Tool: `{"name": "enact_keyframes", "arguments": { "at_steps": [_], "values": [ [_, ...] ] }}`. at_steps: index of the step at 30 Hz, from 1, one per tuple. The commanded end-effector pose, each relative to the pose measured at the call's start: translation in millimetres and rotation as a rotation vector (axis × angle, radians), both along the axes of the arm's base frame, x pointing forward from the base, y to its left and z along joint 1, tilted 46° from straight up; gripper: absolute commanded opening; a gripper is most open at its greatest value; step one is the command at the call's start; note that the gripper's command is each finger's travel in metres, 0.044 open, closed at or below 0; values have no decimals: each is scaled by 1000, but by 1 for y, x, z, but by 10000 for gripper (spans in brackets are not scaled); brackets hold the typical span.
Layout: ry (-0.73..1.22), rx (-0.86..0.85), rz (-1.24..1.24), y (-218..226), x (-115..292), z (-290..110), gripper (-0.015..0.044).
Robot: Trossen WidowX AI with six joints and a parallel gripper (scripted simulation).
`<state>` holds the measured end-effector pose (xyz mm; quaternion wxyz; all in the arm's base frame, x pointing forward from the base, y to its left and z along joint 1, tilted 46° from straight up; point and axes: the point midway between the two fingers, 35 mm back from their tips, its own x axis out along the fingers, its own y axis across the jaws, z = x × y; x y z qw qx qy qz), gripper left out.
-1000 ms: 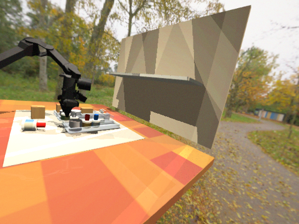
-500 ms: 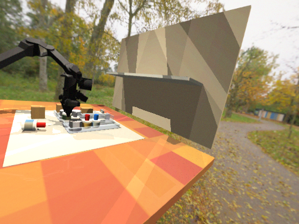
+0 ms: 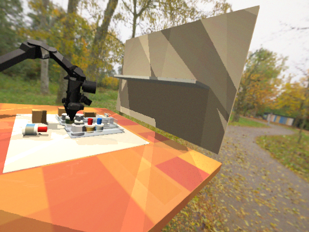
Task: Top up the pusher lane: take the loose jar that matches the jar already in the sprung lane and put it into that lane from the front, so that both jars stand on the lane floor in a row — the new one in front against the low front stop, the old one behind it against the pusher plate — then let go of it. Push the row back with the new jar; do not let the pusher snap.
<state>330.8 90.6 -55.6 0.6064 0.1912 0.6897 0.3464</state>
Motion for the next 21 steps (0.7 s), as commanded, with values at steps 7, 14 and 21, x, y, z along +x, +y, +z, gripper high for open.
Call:
{"name": "enact_keyframes", "arguments": {
  "at_steps": [7, 14, 21],
  "values": [
    [-31, 9, -7, 2, 13, 4, 0],
    [-31, 9, -7, 2, 13, 4, 0],
    [-31, 9, -7, 3, 12, 3, 0]
  ]
}}
